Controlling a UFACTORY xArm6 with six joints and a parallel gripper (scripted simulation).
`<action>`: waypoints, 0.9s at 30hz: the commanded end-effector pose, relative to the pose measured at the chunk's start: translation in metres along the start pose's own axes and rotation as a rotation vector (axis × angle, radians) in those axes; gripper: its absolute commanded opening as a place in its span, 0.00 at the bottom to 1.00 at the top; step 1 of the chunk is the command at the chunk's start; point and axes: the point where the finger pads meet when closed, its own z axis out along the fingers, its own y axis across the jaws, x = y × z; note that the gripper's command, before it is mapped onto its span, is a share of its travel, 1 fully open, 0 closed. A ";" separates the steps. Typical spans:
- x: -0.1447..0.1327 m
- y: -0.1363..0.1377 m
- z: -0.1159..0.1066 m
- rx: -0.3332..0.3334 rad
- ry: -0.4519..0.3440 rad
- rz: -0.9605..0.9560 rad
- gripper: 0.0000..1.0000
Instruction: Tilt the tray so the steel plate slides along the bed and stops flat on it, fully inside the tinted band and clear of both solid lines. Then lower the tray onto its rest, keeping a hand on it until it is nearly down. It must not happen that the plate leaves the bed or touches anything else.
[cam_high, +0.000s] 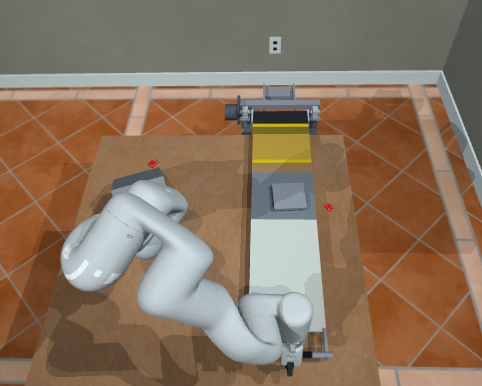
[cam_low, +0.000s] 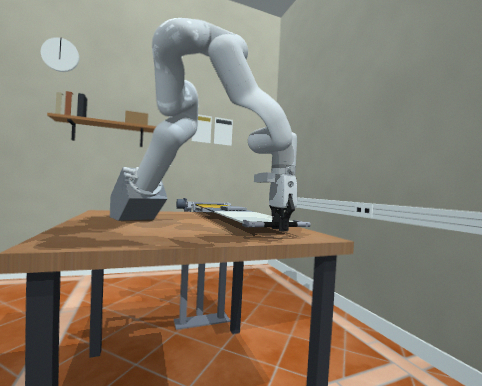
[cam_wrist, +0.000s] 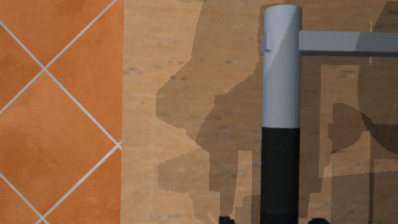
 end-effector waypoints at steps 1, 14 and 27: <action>-0.001 -0.001 0.005 0.002 -0.003 0.001 0.41; -0.001 -0.001 0.011 0.002 -0.003 0.001 0.41; -0.001 -0.001 0.011 0.002 -0.003 0.001 0.41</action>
